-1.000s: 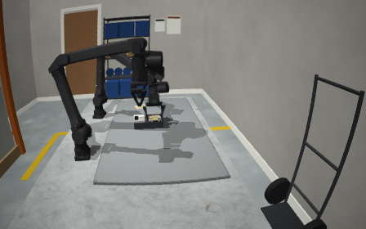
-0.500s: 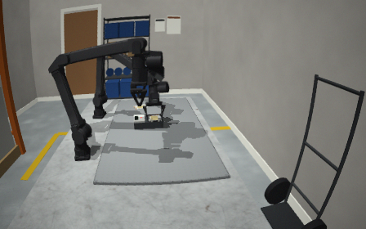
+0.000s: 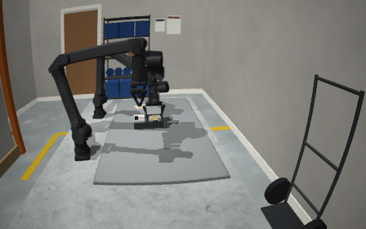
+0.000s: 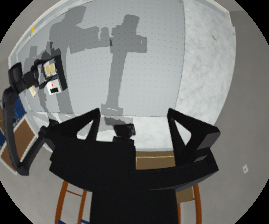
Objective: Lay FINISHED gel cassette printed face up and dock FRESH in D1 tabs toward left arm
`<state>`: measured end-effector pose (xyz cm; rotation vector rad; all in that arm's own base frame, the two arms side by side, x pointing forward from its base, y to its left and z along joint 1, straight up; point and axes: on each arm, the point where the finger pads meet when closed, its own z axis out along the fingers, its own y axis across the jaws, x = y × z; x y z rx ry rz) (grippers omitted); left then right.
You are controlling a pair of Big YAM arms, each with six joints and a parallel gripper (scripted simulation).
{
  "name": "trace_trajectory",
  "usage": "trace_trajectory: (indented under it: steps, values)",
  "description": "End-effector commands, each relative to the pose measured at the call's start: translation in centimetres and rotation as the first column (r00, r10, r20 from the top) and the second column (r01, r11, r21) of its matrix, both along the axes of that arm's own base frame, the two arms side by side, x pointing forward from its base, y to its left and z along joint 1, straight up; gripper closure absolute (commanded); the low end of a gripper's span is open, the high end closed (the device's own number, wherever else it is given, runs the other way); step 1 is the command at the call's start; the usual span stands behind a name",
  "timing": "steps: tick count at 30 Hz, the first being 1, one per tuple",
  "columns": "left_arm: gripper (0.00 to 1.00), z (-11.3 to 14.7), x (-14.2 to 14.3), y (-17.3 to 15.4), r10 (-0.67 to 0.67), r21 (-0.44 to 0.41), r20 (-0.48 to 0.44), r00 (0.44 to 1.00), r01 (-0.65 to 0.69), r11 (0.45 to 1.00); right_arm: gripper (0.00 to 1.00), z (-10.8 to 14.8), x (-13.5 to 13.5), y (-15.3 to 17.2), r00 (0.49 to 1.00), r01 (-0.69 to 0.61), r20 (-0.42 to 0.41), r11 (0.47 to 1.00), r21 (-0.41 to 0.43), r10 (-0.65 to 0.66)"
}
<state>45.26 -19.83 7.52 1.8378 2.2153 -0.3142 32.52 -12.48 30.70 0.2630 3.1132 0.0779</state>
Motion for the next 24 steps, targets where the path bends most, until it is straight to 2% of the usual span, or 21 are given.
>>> trace_trajectory:
  steps: [1, 24]
  values:
    - [0.02, 2.12, 1.51, 0.07, 0.002, -0.015, 0.041, 0.999, -0.002, 1.0, 0.0, 1.85, 0.96, -0.47, 1.0, -0.006, 0.019, 1.0, -0.005, 0.006]
    - [0.02, 2.89, 2.11, -0.01, 0.004, -0.02, 0.058, 0.998, -0.002, 1.0, 0.0, 1.85, 0.96, -0.47, 1.0, -0.006, 0.019, 1.0, -0.005, 0.006]
